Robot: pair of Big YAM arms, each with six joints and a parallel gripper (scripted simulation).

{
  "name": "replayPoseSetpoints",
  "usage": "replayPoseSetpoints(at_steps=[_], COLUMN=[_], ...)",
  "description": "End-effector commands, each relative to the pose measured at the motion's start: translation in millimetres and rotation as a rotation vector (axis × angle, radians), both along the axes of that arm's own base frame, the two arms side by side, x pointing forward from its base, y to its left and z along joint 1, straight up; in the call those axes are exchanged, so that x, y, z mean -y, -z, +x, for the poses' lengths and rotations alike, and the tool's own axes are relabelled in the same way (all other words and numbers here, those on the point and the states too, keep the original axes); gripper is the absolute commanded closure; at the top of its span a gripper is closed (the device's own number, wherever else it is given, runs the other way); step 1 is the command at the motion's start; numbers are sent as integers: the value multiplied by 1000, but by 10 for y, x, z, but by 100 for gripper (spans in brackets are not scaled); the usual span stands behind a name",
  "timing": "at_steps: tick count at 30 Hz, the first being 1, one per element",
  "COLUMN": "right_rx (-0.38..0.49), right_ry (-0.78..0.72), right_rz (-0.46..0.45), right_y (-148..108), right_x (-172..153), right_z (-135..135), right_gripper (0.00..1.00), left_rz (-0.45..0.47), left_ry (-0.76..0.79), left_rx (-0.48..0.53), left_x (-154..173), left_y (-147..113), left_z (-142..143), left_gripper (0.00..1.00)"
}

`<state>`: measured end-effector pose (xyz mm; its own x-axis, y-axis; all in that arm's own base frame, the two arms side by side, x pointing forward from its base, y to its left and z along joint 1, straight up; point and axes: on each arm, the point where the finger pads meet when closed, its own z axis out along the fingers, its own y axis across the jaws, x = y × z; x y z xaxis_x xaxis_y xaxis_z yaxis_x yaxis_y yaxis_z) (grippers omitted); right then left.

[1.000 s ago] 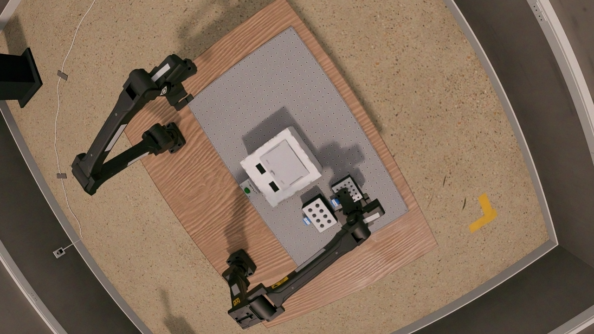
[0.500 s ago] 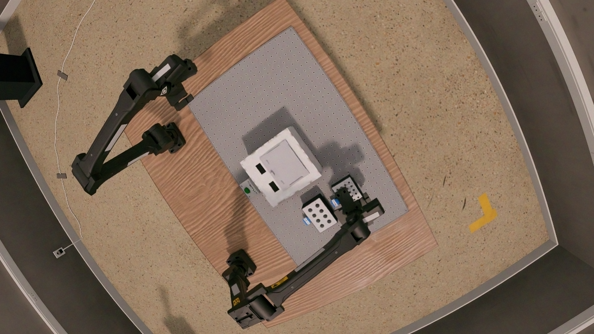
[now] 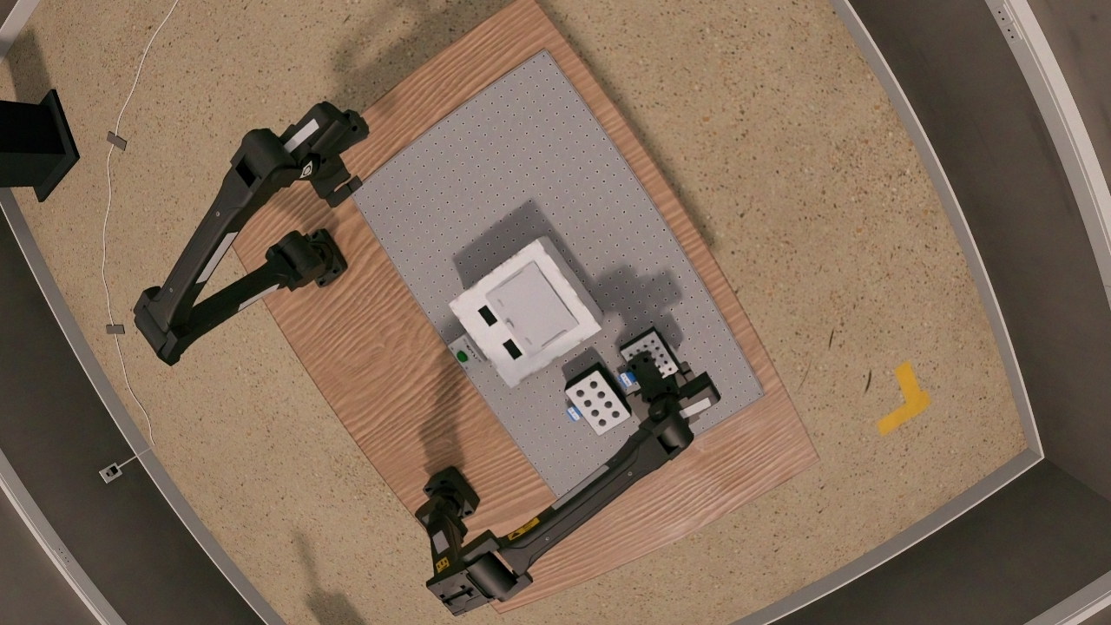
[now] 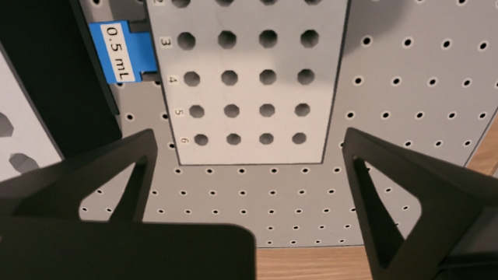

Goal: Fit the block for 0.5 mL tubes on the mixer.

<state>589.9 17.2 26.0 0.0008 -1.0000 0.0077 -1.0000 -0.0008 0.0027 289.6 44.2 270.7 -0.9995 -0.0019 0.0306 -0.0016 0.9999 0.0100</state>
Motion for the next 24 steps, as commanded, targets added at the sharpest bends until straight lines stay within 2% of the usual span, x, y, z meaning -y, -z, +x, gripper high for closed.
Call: replayPoseSetpoints(at_steps=[1,7,12,24], right_rx=[112,69,27,0], right_ry=[4,-15,-6,9], right_rz=[5,4,2,0], right_y=[-454,-198,10,114], right_x=[-14,-119,-53,45], right_z=[312,206,102,31], right_gripper=[0,0,0,0], left_rz=[8,9,8,2], left_ry=[-8,-8,-7,-6], left_rx=[34,40,35,-5], left_x=[-68,-70,-69,-54], left_y=[-177,-201,-186,-36], left_z=[111,122,111,20], left_gripper=[0,0,0,0])
